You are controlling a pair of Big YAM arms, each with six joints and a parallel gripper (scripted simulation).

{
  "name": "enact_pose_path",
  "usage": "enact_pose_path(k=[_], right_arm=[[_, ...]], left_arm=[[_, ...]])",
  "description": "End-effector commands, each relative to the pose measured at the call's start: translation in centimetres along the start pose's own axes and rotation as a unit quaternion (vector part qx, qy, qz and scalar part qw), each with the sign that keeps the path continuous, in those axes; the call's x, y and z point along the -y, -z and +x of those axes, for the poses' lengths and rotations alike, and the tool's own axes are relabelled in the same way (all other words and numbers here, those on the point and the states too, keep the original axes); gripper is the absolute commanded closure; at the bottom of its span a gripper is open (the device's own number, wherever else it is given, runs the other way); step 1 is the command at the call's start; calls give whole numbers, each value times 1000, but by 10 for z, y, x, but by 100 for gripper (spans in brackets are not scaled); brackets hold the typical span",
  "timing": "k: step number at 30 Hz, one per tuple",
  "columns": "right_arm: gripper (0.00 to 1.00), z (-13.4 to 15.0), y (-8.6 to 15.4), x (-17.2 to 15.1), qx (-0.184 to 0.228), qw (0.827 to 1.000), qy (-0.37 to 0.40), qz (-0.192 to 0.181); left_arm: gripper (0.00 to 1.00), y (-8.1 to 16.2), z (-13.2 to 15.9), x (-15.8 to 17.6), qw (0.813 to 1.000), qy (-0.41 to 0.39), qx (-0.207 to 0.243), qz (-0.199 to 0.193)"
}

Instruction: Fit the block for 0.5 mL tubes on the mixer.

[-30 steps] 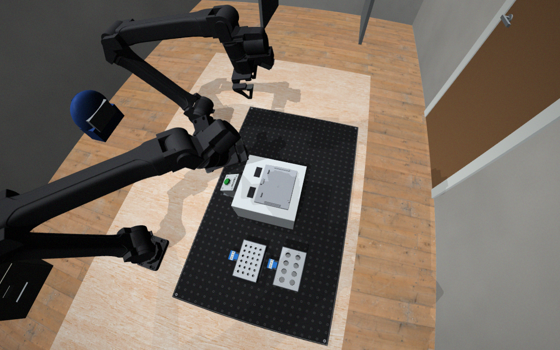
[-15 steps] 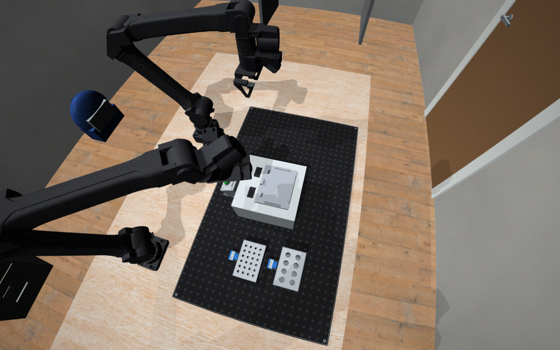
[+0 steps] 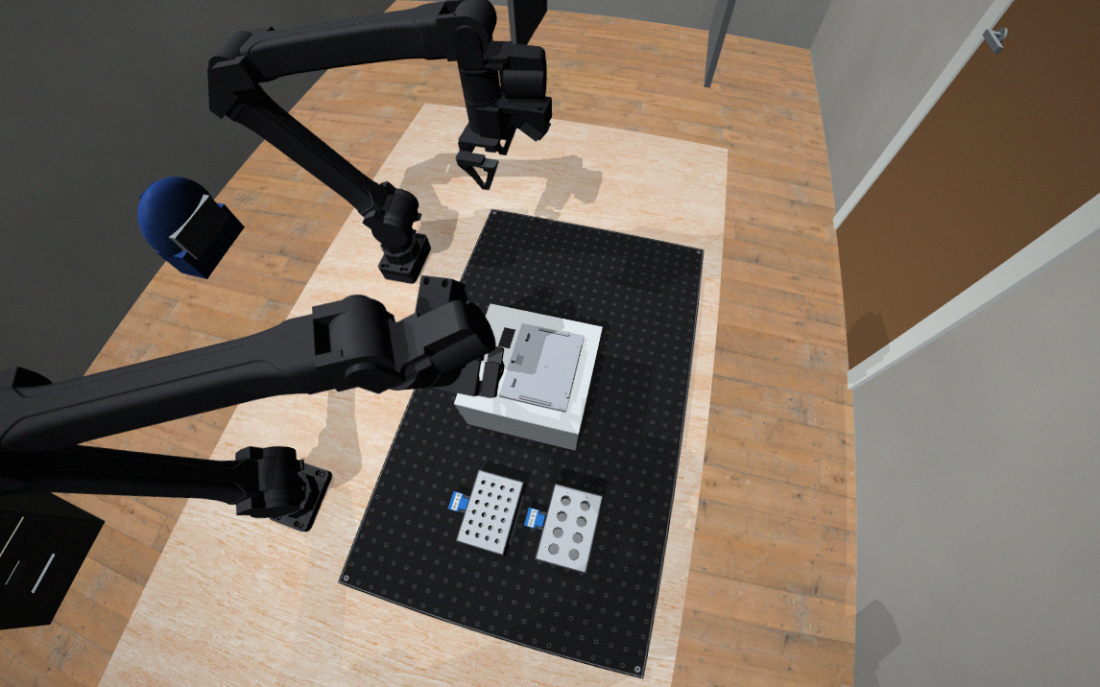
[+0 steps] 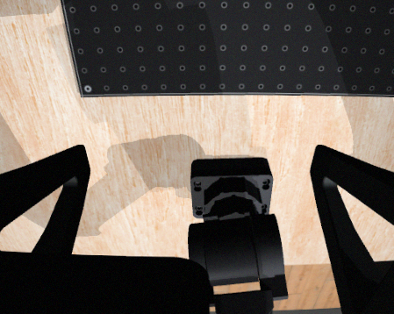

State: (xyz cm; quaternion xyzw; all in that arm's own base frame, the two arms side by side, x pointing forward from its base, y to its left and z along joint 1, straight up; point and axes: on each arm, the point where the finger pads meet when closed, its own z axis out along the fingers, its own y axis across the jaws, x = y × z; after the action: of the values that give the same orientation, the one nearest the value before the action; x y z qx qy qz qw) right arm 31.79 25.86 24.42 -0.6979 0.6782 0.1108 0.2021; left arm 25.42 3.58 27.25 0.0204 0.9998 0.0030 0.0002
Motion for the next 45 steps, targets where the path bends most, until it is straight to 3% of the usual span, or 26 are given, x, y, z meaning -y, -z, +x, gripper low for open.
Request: enact_pose_path(k=[1, 11, 21, 29, 43, 45], right_arm=[[0, 4, 28, 26, -2, 999, -46, 24], [0, 32, 44, 38, -24, 993, -116, 32], [0, 76, 77, 52, -47, 975, -208, 57], [0, 99, 85, 54, -64, 963, -255, 58], [0, 165, 118, 57, -106, 912, -390, 71], [0, 165, 118, 57, -106, 912, -390, 71]], left_arm=[[0, 2, -9, -2, 1000, 9, 9, -4], [0, -4, -2, -7, 999, 32, 5, -5], [0, 15, -12, 0, 999, 19, 33, -9], [0, 20, -17, -8, 999, 33, 37, -11], [0, 23, -17, -9, 999, 34, 42, -11], [0, 23, -17, -9, 999, 34, 42, -11]])
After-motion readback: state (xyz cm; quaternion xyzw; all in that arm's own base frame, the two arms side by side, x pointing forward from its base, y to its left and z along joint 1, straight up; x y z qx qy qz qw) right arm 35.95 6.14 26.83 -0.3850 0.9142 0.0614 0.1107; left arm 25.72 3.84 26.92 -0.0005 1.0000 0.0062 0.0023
